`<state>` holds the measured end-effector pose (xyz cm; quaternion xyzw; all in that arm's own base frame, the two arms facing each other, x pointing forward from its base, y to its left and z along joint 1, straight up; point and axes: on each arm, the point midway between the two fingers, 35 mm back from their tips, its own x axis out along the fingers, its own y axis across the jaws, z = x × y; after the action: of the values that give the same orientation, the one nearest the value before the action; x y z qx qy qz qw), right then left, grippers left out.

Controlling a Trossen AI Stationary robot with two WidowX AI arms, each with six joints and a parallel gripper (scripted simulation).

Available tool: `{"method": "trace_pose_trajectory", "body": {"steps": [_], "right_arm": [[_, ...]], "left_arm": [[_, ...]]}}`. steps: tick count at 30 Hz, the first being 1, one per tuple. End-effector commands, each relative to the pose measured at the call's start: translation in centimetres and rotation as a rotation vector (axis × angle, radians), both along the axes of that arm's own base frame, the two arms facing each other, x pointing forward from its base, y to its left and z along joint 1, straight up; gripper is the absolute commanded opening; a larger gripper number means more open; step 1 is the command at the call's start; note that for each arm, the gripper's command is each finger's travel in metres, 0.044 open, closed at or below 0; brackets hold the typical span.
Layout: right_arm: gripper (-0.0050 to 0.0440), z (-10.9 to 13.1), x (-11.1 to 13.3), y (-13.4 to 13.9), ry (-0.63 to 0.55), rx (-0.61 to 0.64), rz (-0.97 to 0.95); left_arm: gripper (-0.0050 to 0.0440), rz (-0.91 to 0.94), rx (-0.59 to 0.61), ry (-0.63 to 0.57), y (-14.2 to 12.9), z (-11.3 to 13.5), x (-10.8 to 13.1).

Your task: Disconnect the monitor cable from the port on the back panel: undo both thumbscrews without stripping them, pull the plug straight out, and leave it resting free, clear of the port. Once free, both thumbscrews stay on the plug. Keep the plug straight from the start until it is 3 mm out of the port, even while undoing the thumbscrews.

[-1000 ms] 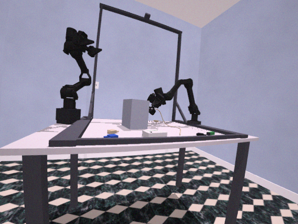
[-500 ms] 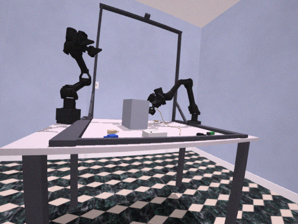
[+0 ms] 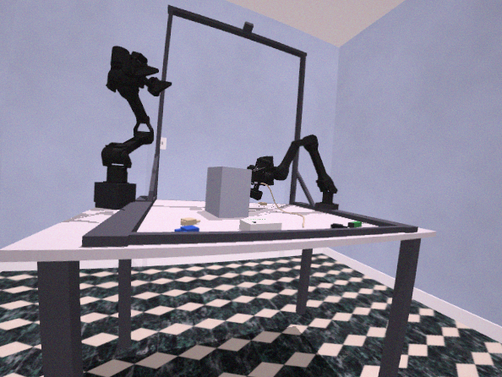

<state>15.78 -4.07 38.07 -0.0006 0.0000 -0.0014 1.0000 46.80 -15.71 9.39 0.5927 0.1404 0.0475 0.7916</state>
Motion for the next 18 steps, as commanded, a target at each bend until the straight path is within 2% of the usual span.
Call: {"method": "trace_pose_trajectory", "body": {"steps": [1,6,18], "right_arm": [[0.0440,0.27,-0.03,0.13,-0.001,-0.004,0.003],[0.0440,0.27,-0.03,0.13,-0.001,-0.004,0.003],[0.0440,0.27,-0.03,0.13,-0.001,-0.004,0.003]], "left_arm": [[0.0440,0.020,0.102,-0.050,0.02,0.60,-0.40],[0.0440,0.024,0.120,-0.054,0.04,0.55,-0.48],[0.0152,0.024,0.120,-0.054,0.04,0.55,-0.48]]}}
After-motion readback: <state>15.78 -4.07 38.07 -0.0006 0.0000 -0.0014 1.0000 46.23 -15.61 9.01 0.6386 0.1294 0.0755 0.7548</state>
